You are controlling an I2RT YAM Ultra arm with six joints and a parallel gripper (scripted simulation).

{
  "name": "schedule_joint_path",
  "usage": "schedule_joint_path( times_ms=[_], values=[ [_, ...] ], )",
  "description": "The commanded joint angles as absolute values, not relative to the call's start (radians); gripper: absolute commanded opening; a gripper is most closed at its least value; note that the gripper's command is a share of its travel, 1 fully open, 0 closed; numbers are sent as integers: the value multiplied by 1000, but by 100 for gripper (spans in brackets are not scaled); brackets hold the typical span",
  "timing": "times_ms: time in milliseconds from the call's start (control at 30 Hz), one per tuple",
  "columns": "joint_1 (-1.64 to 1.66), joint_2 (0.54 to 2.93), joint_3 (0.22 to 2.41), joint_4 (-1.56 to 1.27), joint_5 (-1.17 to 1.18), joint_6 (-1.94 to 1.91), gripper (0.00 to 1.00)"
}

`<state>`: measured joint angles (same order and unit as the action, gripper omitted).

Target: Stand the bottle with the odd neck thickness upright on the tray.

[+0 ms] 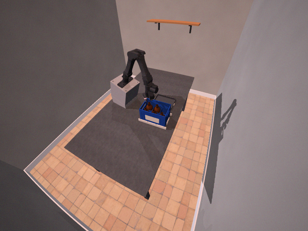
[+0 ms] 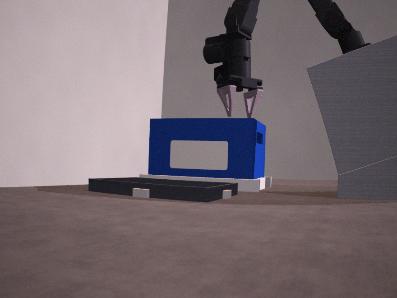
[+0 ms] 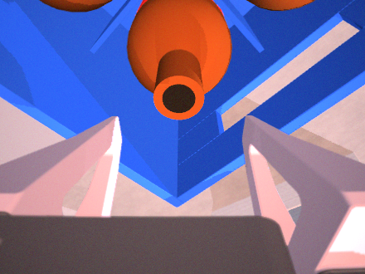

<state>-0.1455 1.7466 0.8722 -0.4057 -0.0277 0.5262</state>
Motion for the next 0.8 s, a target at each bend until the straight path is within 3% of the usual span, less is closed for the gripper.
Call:
schedule_joint_path(
  times_ms=[0, 767],
  values=[
    [-138, 1740, 880, -378, -15, 531, 61],
    [-137, 1741, 876, -373, -15, 531, 61]
  ],
)
